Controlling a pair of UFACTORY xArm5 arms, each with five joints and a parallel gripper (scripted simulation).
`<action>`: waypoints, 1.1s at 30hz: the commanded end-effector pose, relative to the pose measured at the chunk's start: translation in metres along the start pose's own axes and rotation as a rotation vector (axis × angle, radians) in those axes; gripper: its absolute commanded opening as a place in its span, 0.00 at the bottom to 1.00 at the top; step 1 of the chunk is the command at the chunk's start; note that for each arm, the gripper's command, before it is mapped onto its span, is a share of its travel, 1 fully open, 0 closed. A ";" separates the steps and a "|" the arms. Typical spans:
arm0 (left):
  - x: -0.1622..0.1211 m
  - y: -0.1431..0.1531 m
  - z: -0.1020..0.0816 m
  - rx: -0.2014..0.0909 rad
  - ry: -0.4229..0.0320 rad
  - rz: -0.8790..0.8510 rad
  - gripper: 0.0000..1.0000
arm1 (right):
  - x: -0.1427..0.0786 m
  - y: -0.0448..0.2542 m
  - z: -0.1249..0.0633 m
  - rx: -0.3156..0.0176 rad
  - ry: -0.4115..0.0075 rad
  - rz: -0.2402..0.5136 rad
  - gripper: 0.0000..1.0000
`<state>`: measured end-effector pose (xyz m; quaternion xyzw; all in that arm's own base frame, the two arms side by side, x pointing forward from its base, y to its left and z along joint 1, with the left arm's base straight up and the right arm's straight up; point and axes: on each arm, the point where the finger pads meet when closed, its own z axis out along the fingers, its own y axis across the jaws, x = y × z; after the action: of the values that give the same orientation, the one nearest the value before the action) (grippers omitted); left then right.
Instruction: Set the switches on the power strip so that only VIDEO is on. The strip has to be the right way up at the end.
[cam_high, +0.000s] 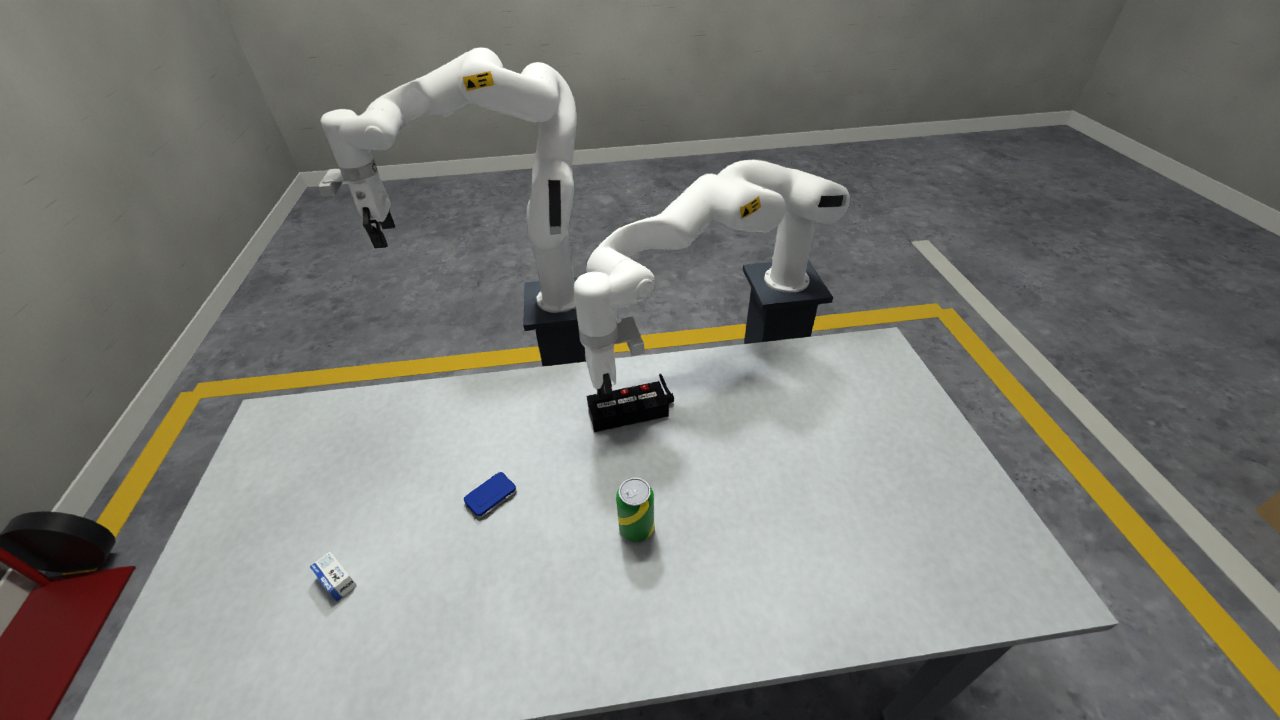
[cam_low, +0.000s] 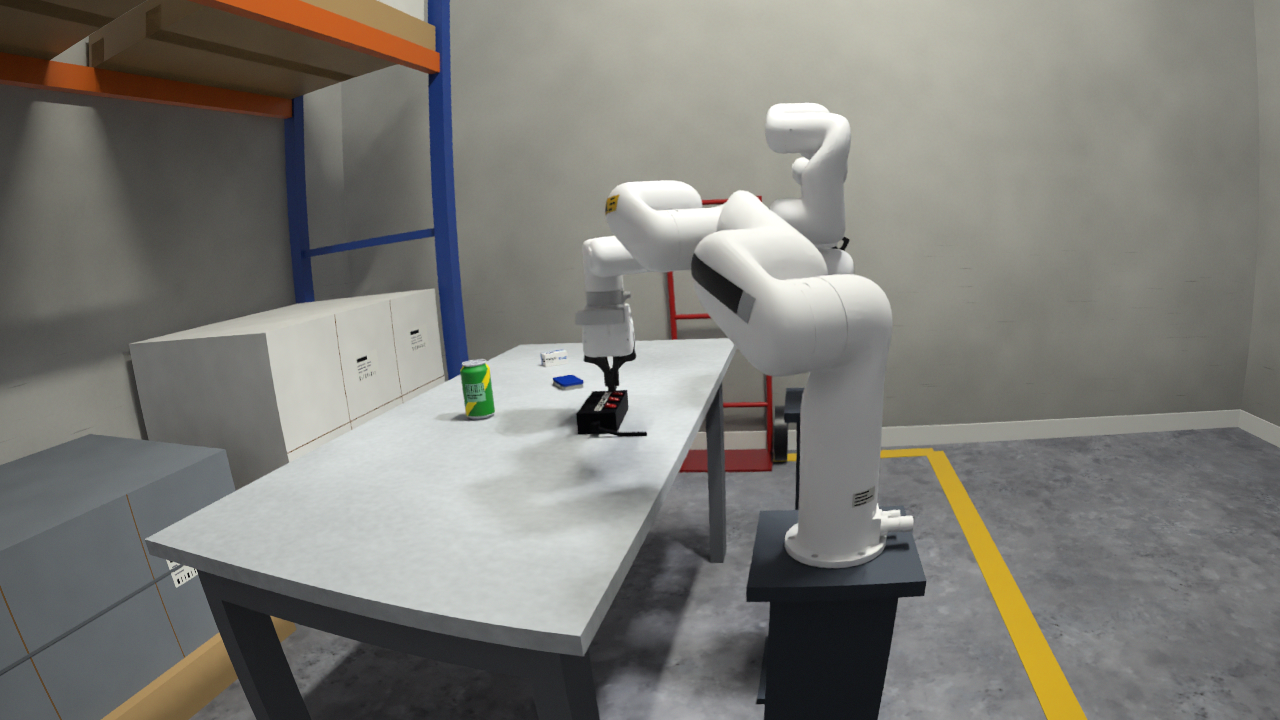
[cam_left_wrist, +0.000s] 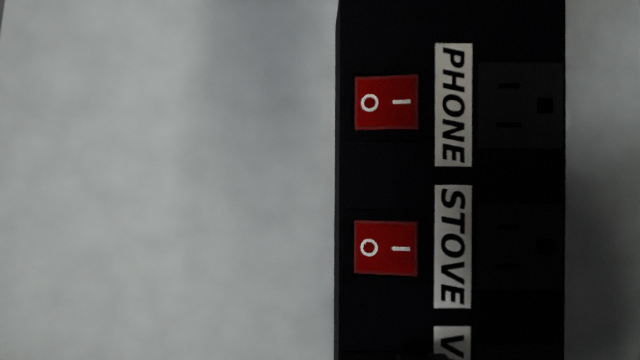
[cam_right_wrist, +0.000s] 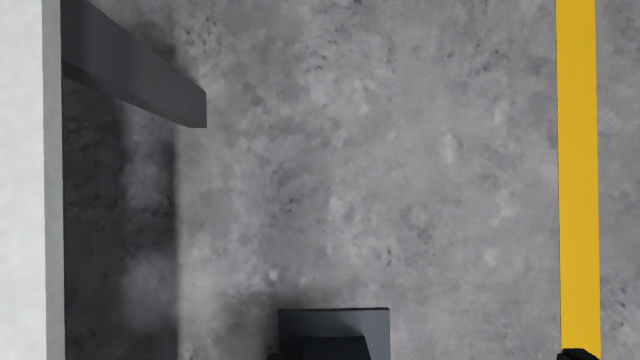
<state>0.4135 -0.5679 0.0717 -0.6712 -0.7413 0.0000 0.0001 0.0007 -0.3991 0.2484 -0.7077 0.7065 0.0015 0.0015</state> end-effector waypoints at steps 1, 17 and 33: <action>-0.001 0.001 -0.003 -0.003 -0.005 0.000 0.00 | 0.001 0.000 -0.002 0.000 0.004 0.000 1.00; -0.001 0.001 0.000 -0.003 -0.005 0.000 0.00 | 0.001 0.000 -0.002 0.000 0.004 0.000 1.00; -0.001 0.001 0.000 -0.003 -0.005 0.000 0.00 | 0.001 0.000 -0.002 0.000 0.004 0.000 1.00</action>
<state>0.4135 -0.5678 0.0681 -0.6712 -0.7413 0.0000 0.0001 0.0007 -0.3991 0.2484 -0.7077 0.7065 0.0015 0.0015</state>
